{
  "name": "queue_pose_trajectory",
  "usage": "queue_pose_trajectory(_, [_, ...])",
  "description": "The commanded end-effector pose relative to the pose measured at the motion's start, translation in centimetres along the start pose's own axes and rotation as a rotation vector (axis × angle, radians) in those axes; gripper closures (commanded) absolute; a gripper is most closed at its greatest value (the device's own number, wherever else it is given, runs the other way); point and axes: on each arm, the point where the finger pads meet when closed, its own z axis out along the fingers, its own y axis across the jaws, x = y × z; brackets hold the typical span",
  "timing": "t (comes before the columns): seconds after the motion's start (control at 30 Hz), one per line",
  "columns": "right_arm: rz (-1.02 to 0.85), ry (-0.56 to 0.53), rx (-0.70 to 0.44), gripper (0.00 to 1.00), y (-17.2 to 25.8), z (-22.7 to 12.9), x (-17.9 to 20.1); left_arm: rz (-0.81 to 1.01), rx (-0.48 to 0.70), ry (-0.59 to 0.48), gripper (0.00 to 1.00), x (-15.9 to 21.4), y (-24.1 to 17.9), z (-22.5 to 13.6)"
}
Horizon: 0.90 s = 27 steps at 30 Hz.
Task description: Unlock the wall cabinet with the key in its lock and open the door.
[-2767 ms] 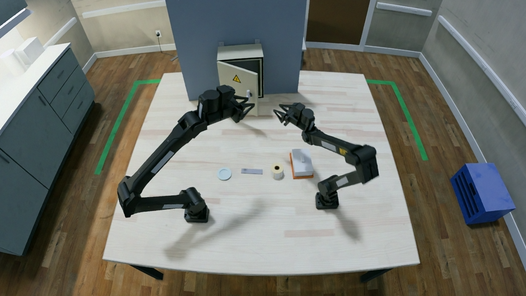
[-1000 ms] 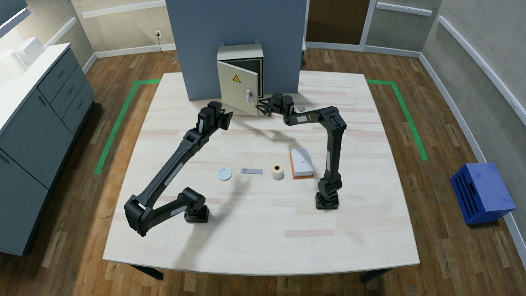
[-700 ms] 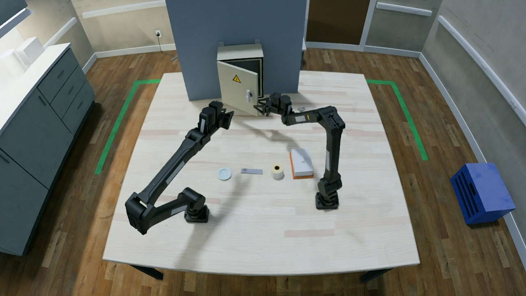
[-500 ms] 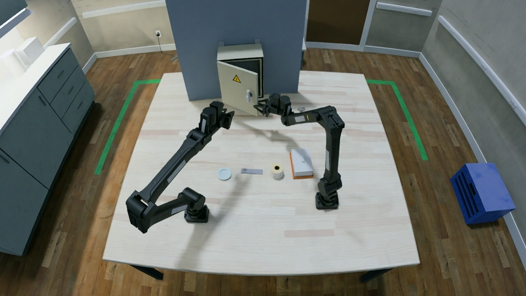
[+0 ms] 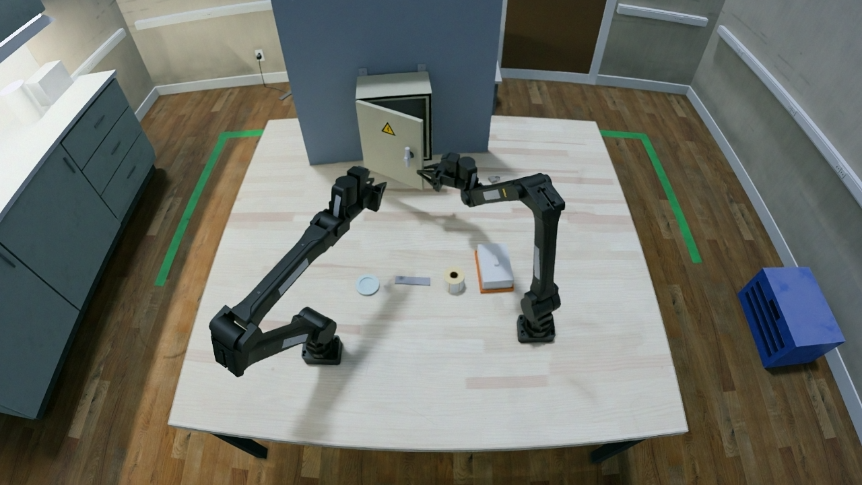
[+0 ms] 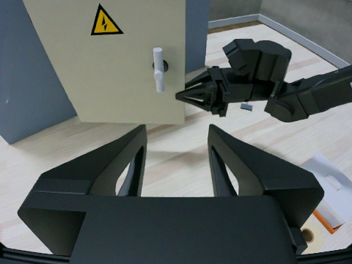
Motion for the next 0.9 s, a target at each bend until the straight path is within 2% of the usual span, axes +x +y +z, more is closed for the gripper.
queue_pose_trajectory(0.0, [-0.025, -0.025, 0.021, 0.93, 1.8, 0.5, -1.3, 0.01, -0.016, -0.041, 0.57, -1.9, 0.8, 0.3])
queue_pose_trajectory(0.87, [-0.013, -0.027, 0.34, 0.93, 8.9, 3.6, -1.0, 0.002, -0.007, -0.041, 0.57, -2.0, 0.4, -0.1])
